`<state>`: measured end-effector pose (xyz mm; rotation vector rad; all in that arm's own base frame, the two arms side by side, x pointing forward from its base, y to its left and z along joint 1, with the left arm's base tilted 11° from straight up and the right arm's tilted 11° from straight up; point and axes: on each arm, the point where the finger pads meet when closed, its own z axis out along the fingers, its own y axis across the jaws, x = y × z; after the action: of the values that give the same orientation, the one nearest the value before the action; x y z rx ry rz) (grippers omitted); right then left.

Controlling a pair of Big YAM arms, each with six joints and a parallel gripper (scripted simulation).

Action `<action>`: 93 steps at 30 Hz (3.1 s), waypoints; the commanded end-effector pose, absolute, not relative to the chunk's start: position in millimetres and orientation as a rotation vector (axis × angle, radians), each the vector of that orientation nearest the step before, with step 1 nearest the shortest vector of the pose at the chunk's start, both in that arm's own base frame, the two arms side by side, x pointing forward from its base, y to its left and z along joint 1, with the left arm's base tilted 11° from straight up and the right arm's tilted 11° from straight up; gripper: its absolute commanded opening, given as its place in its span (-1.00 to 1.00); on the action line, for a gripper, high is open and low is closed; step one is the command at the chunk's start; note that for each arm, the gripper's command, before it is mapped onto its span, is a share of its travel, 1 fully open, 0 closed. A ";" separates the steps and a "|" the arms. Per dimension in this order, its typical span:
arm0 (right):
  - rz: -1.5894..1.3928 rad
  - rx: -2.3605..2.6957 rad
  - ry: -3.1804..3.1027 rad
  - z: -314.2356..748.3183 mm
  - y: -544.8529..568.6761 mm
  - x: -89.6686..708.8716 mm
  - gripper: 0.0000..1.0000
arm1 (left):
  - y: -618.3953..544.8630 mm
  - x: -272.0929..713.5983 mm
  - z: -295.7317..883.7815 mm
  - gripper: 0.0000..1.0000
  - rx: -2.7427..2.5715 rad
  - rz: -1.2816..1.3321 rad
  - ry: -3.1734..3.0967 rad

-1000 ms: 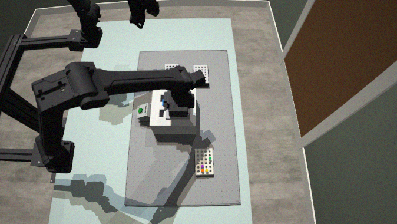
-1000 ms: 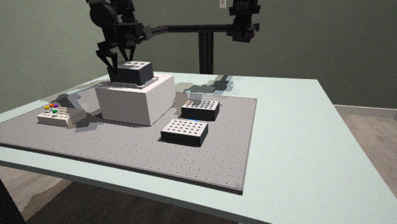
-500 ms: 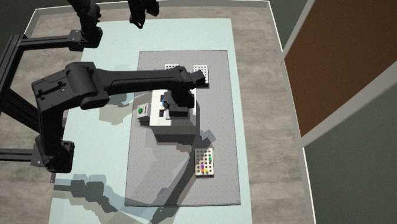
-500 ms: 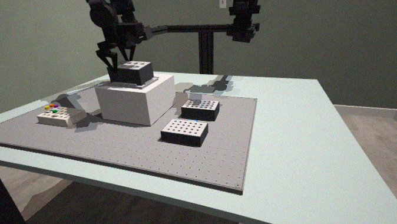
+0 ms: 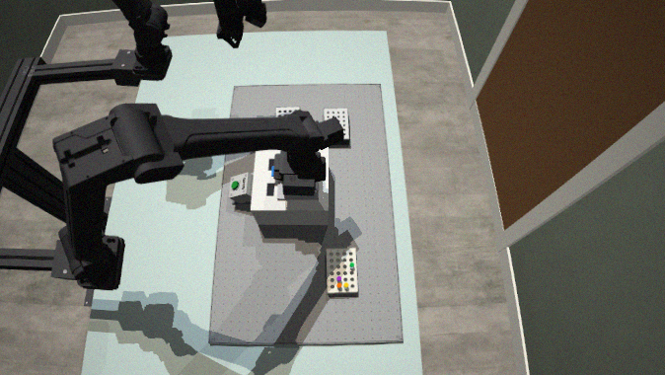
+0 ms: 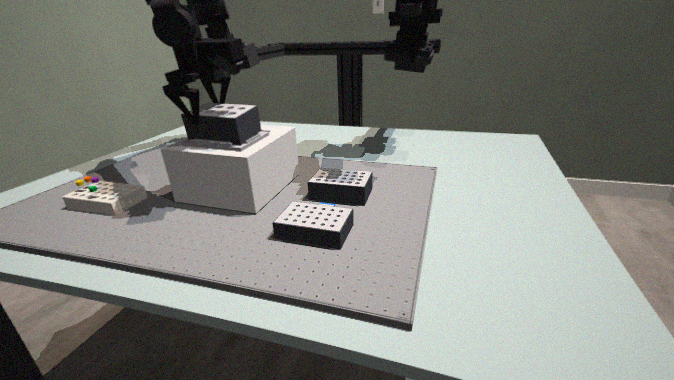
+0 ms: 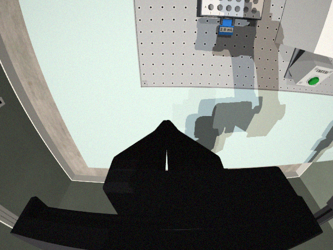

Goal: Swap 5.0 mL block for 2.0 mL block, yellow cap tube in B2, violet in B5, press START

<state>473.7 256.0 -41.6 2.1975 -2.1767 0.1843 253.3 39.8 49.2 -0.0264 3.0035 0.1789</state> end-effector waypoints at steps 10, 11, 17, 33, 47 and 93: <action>0.188 2.296 -2.157 -0.5 282.1 483.5 -1.00 | 43.0 260.8 58.8 -1.00 -0.047 0.172 2.976; 0.188 2.296 -2.157 -0.5 282.0 483.6 -1.00 | 43.0 260.7 58.8 -1.00 -0.047 0.172 2.975; 0.188 2.295 -2.158 -0.6 281.9 483.7 -1.00 | 42.9 260.7 58.6 -1.00 -0.046 0.172 2.975; 0.197 2.299 -2.183 -3.0 283.3 483.2 -1.00 | 42.7 260.4 58.1 -1.00 -0.044 0.172 2.975; 0.186 2.285 -2.164 -8.3 278.9 468.6 -1.00 | 42.5 260.1 57.6 -1.00 -0.042 0.173 2.975; 0.179 2.291 -2.134 -2.9 277.0 467.9 -1.00 | 42.4 261.8 58.2 -1.00 -0.036 0.175 2.969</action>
<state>471.7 255.8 -42.3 2.1973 -2.1785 0.1850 252.2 39.7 48.3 -0.0262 3.0062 0.1785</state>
